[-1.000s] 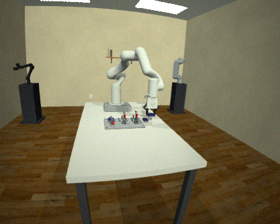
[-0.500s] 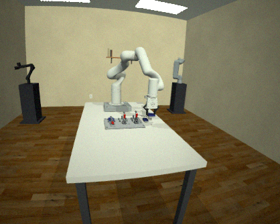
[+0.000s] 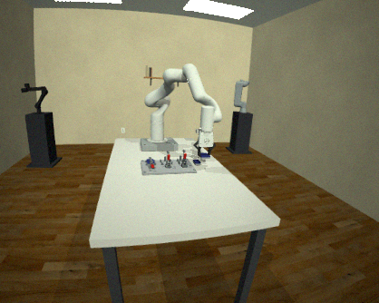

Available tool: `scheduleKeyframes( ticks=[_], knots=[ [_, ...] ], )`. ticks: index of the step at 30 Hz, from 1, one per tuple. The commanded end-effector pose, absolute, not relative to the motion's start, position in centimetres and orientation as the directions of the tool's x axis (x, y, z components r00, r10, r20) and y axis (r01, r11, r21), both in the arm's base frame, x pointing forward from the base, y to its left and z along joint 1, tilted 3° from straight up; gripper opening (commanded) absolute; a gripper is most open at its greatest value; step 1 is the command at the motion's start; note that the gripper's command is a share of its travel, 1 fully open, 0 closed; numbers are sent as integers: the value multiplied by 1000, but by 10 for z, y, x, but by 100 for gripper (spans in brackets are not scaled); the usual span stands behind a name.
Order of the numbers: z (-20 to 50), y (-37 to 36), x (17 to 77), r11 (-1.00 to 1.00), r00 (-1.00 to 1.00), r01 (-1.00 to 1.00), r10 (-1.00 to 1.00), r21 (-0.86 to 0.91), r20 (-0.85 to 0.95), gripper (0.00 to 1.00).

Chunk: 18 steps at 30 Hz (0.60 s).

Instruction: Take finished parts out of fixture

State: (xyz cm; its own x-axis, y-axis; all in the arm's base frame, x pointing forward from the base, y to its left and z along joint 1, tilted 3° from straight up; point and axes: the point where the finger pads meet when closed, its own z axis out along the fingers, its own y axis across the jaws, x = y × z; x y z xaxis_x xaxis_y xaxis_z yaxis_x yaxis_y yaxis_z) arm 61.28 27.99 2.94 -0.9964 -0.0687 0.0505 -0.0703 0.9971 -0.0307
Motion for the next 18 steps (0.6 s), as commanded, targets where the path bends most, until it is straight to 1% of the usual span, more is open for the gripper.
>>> scheduleKeyframes(
  ticks=[1, 18],
  knots=[
    [30, 280, 614, 997, -996, -70, -69, -30, 48, 0],
    [12, 280, 613, 997, -996, -70, -69, -30, 48, 0]
  ],
)
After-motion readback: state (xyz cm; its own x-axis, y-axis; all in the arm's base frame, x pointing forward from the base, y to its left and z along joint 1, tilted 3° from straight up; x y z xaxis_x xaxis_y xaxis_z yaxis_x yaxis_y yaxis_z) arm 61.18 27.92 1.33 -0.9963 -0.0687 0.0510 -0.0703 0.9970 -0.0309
